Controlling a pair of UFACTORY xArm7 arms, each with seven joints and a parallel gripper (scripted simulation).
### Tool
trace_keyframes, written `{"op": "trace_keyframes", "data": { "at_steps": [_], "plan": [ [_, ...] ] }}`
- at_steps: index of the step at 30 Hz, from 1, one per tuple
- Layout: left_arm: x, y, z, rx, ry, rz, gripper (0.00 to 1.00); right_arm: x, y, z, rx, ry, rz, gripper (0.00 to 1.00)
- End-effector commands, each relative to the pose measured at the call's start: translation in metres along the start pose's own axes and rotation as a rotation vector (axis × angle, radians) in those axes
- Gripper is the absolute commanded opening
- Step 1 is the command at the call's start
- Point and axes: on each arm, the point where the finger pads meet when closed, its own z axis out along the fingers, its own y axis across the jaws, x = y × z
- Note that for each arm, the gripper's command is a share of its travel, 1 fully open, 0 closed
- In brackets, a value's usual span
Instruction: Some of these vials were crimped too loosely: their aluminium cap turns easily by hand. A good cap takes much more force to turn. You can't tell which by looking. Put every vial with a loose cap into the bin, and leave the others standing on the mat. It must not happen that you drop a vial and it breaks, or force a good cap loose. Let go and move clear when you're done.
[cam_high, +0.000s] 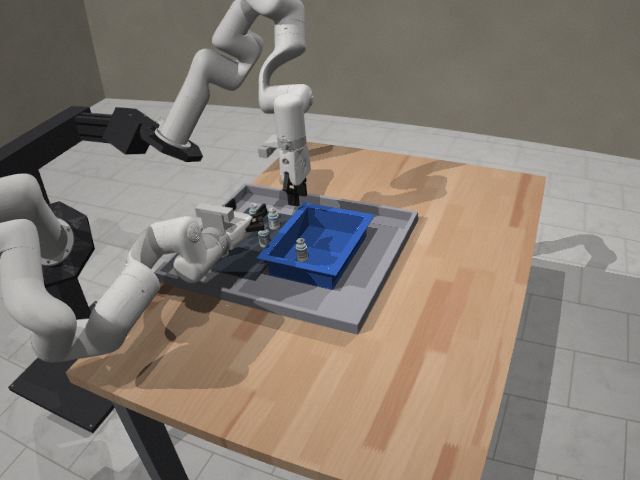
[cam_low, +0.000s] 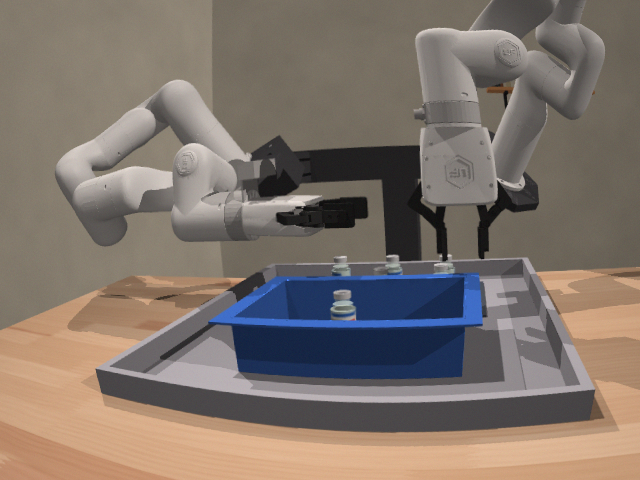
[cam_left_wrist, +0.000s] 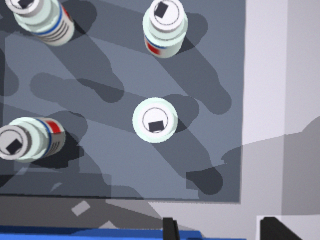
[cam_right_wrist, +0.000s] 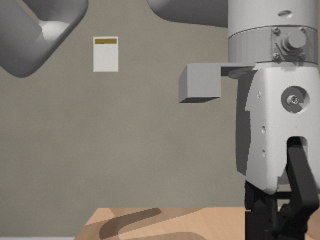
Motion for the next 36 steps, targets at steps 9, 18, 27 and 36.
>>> {"op": "trace_keyframes", "data": {
  "at_steps": [9, 18, 27, 36],
  "plan": [
    [-0.001, -0.001, -0.002, 0.003, -0.003, 0.0, 0.5, 0.002, -0.001, 0.0, 0.001, 0.004, -0.003, 1.0],
    [0.014, -0.008, 0.0, 0.003, -0.003, 0.0, 0.5, 0.002, 0.0, 0.0, 0.001, 0.004, -0.003, 1.0],
    [0.035, -0.017, 0.003, 0.003, -0.003, 0.0, 0.5, 0.003, 0.0, 0.0, 0.001, 0.004, -0.003, 1.0],
    [0.043, -0.021, 0.005, 0.003, -0.002, 0.001, 0.5, 0.002, 0.0, 0.0, 0.001, 0.004, -0.003, 1.0]
  ]
}}
